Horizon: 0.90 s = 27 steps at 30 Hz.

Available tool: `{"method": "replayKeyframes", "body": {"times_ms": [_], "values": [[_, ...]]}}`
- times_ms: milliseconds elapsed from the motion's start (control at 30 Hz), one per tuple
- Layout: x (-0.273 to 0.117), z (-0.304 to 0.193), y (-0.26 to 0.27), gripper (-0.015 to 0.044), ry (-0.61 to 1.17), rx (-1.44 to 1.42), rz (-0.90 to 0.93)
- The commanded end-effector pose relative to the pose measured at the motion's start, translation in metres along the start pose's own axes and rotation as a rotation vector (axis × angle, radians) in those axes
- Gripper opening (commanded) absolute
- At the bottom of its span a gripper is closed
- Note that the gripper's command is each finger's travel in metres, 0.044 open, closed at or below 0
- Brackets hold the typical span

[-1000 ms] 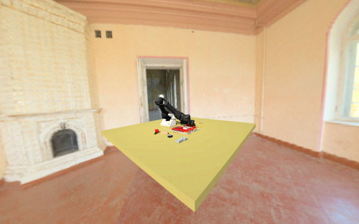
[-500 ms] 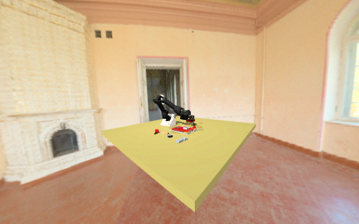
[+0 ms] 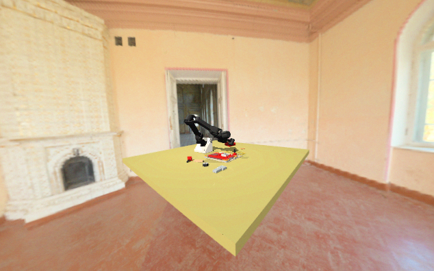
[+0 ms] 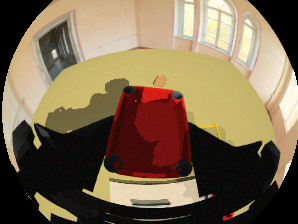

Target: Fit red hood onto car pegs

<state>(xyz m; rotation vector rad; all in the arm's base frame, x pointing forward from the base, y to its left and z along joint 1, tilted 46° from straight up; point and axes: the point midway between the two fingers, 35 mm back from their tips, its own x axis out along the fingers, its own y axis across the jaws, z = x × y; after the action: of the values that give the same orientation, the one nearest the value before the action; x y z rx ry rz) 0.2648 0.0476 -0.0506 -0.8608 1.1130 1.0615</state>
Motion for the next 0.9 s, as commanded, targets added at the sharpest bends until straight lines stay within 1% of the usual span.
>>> {"method": "replayKeyframes", "body": {"times_ms": [0, 867], "values": [[-0.0003, 0.0002, -0.0008, 0.0, -0.002, 0.077, -0.005], [0.0003, -0.0002, -0.0006, 0.0, -0.003, 0.773, -0.004]]}}
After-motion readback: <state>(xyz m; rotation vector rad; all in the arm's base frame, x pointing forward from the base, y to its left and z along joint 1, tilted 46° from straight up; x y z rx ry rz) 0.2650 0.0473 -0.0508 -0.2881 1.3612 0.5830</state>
